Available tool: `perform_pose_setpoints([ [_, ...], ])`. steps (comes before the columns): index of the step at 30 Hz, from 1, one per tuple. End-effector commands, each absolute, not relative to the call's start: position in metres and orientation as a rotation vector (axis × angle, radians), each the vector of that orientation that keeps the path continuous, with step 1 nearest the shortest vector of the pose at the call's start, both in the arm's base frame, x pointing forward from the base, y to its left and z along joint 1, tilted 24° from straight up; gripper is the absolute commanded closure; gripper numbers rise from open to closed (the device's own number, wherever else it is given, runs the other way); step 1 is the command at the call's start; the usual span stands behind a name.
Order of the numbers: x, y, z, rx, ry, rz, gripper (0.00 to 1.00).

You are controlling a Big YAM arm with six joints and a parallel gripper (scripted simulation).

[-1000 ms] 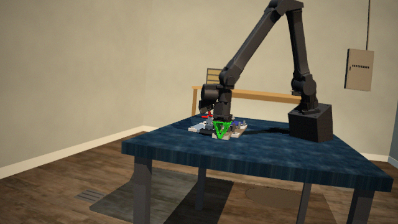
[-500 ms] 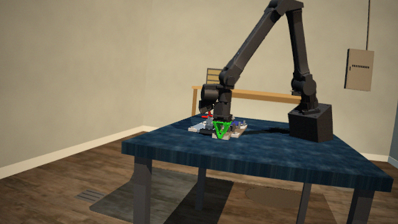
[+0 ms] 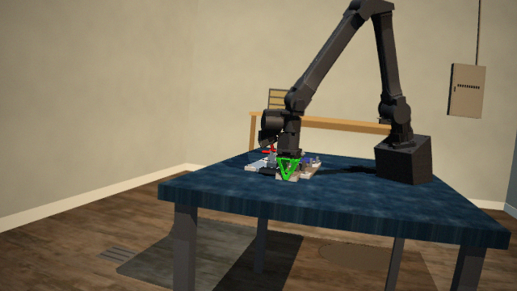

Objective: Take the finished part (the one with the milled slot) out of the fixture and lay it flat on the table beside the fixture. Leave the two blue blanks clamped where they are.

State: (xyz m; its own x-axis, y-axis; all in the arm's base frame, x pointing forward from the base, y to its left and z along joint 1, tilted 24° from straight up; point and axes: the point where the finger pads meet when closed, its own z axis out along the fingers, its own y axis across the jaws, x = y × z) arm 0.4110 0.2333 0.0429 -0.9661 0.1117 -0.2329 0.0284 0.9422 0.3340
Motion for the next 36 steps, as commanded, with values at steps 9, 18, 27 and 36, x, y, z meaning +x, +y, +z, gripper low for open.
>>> perform_pose_setpoints([
  [9, 0.4088, 0.2361, 0.0372, 0.115, 2.849, 0.49, 1.0],
  [18, 0.4091, 0.2364, 0.0379, 0.114, 2.848, 0.49, 1.0],
  [27, 0.4094, 0.2365, 0.0385, 0.114, 2.848, 0.491, 1.0],
  [36, 0.4103, 0.237, 0.0395, 0.114, 2.847, 0.491, 1.0],
])
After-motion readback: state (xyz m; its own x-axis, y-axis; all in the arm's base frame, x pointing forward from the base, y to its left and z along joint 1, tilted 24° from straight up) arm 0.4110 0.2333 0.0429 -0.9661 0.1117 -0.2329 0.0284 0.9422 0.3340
